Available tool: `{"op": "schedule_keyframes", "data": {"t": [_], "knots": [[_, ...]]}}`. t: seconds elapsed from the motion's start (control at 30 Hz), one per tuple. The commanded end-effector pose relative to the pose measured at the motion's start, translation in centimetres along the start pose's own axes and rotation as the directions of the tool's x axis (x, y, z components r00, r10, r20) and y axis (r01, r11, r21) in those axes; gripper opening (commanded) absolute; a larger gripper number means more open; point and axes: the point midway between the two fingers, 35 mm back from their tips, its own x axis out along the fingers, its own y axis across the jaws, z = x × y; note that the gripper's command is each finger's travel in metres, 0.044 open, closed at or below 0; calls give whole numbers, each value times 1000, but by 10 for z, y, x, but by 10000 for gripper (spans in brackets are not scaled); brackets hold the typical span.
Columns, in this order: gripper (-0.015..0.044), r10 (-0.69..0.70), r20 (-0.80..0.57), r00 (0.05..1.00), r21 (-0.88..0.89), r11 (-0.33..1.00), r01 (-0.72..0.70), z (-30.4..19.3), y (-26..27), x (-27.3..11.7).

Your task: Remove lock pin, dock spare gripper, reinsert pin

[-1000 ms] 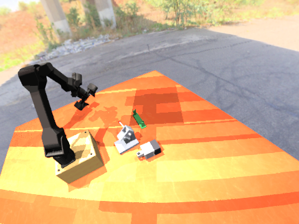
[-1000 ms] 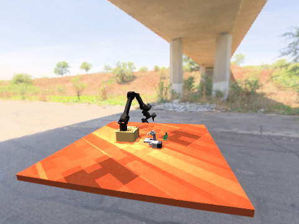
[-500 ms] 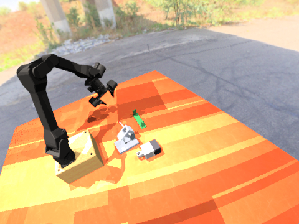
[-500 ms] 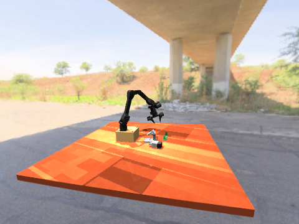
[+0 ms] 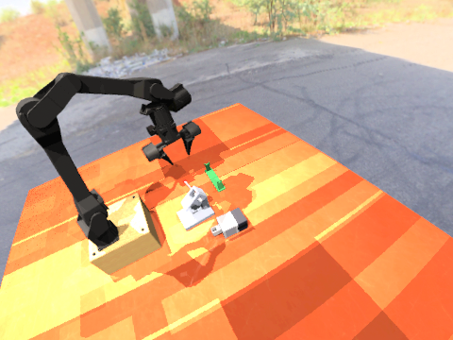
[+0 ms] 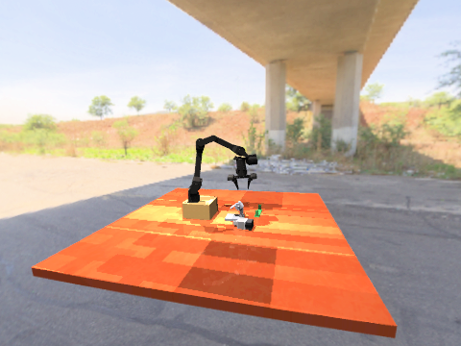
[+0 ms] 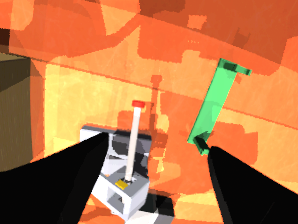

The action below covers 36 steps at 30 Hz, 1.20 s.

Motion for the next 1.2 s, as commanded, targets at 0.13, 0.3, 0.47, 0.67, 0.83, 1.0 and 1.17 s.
{"op": "schedule_keyframes", "data": {"t": [0.13,0.3,0.47,0.67,0.83,1.0,1.17], "knots": [[300,66,-13,998,36,997,-66,-35,14,-18],[300,67,-13,998,35,997,-66,-30,15,17],[300,68,-13,998,35,997,-67,-26,19,52],[300,68,-13,998,35,997,-67,-26,19,58],[300,68,-13,998,35,997,-67,-26,18,66],[300,68,-13,998,35,997,-67,-26,18,74],[300,68,-13,998,35,997,-67,-26,18,83]]}}
